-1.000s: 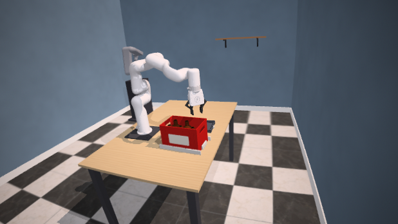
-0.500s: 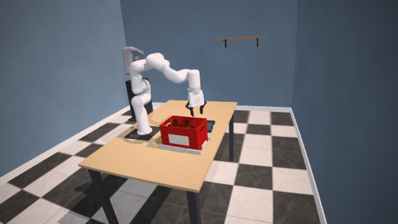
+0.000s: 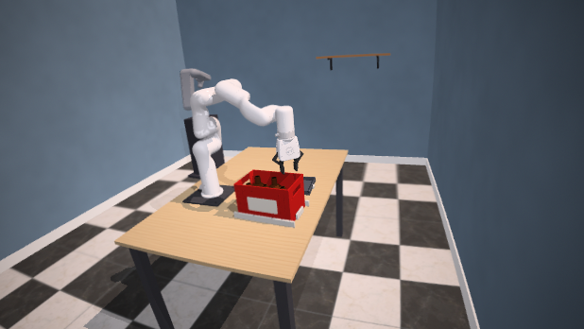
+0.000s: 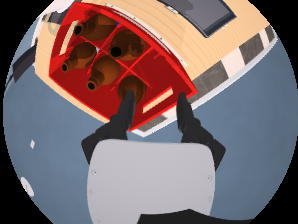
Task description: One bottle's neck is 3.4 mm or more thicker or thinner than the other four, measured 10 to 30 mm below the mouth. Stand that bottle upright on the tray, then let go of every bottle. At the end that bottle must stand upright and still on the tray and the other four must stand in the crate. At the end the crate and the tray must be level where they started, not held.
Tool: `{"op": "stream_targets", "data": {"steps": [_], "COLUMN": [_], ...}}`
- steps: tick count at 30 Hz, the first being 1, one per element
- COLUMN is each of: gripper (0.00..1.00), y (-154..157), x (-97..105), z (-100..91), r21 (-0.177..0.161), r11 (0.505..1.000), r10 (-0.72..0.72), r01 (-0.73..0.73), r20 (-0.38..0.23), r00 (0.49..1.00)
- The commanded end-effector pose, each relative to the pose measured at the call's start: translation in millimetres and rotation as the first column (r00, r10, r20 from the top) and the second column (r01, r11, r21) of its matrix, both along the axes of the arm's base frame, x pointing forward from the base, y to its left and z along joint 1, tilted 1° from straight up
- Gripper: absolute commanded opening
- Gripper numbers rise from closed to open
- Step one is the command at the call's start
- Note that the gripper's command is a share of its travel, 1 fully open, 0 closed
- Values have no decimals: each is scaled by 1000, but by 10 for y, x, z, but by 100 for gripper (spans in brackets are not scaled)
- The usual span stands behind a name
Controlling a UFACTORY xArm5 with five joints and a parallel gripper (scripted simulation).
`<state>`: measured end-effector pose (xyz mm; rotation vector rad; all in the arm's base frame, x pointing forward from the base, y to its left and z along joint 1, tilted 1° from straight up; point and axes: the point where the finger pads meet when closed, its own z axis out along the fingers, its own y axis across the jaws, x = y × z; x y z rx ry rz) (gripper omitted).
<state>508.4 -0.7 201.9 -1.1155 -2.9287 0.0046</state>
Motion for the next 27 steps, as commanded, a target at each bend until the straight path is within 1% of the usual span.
{"op": "stream_targets", "data": {"steps": [1, 11, 27], "gripper": [65, 65, 65], "y": [-1, -3, -4], "x": [8, 8, 8], "z": [-22, -127, -172], "r21": [0, 0, 0], "r11": [1000, 1000, 1000], "r10": [0, 0, 0], "r01": [0, 0, 0], "r20": [3, 3, 3], "r00": [1000, 1000, 1000]}}
